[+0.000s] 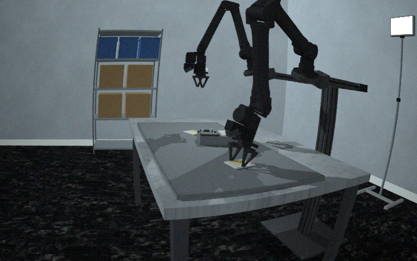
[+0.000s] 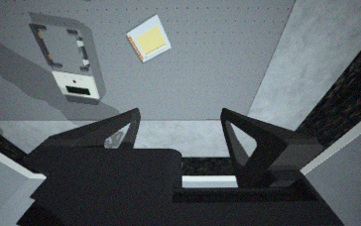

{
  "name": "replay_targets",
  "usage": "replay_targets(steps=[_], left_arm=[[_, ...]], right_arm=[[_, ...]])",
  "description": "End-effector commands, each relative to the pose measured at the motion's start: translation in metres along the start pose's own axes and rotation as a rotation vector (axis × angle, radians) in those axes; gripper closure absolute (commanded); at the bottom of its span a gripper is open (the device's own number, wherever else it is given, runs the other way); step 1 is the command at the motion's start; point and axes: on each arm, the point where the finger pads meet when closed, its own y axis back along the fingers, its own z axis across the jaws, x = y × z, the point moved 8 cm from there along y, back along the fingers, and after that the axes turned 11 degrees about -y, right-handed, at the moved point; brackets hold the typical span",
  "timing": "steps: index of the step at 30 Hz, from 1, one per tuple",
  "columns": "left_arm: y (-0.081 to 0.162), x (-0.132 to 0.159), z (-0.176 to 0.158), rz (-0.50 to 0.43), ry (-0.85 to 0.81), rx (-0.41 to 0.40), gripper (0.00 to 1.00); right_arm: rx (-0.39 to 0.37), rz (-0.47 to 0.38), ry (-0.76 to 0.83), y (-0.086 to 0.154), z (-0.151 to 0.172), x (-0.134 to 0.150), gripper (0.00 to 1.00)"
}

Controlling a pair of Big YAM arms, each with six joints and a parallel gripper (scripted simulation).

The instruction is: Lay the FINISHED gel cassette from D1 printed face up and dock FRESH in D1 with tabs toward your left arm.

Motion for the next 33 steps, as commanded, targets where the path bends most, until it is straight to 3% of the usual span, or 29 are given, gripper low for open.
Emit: replay_targets(steps=[1,26,27,33], left_arm=[[-0.0042,0.0057,0.0024,-0.003,0.001,-0.005,1.0],[0.0008,-0.0011,0.0001,-0.002,-0.001,0.0,1.0],[0.0008,-0.0012,-0.0001,-0.003,-0.001,0.002,0.08],[0.0008,-0.0012,-0.0001,-0.003,-0.001,0.002,0.08]], right_arm=[[-0.002,-0.018,0.007,0.0052,-0.0008,-0.0096,0.0],[-0.002,-0.018,0.007,0.0052,-0.0008,-0.0096,0.0],[-0.002,-0.018,0.007,0.0052,-0.0008,-0.0096,0.0],[-0.002,-0.018,0.007,0.0052,-0.0008,-0.0096,0.0]])
